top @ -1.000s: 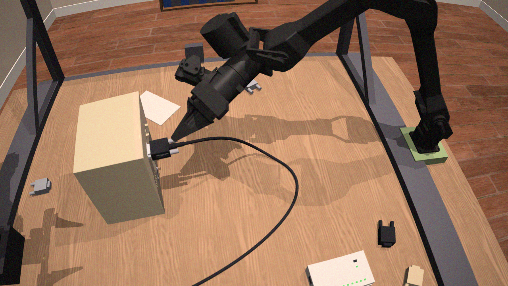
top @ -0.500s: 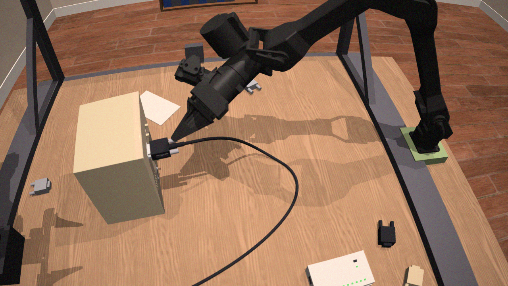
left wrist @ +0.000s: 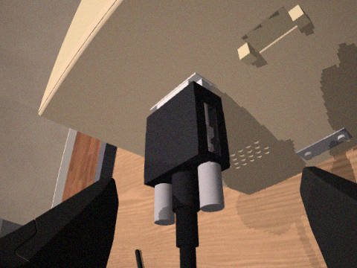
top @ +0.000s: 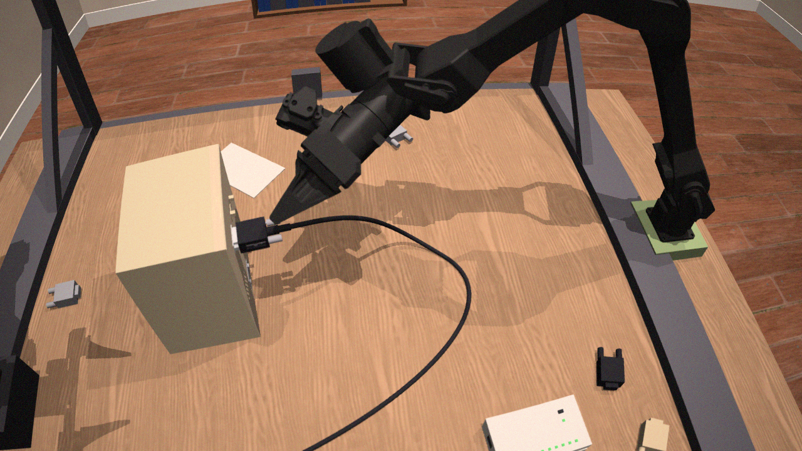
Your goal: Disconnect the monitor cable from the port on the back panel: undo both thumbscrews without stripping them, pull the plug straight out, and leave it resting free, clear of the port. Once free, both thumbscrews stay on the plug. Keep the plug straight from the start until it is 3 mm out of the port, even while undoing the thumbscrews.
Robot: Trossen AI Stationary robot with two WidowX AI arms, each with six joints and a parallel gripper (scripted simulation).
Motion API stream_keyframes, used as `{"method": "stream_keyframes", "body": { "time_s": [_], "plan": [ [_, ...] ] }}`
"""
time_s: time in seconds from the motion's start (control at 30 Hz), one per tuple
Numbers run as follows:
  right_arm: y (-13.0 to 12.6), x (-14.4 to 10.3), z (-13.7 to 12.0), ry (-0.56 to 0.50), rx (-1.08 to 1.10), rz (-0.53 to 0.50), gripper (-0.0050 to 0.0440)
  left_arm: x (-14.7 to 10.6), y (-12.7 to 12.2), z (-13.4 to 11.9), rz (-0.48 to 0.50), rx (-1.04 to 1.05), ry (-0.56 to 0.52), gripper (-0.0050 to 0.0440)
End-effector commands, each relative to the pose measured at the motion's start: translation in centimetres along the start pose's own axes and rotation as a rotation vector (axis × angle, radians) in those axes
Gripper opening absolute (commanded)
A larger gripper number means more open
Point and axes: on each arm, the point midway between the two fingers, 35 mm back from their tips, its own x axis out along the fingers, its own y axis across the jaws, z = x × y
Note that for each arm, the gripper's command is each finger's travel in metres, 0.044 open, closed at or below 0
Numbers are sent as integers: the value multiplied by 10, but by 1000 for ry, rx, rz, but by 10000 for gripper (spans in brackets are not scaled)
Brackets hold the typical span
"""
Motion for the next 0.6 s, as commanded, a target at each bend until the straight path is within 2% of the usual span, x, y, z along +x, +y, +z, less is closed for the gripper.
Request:
{"method": "stream_keyframes", "body": {
  "time_s": [0.0, 0.07, 0.37, 0.57],
  "plan": [
    [1, 0, 3, -1, -5, 2, 440, -4, 9, 8, 12, -20, -16, 408],
    [1, 0, 3, -1, -5, 2, 440, -4, 9, 8, 12, -20, -16, 440],
    [1, 0, 3, -1, -5, 2, 440, -4, 8, 8, 15, -15, -18, 440],
    [1, 0, 3, -1, -5, 2, 440, 1, 4, 12, 149, 182, -52, 440]
  ]
}}
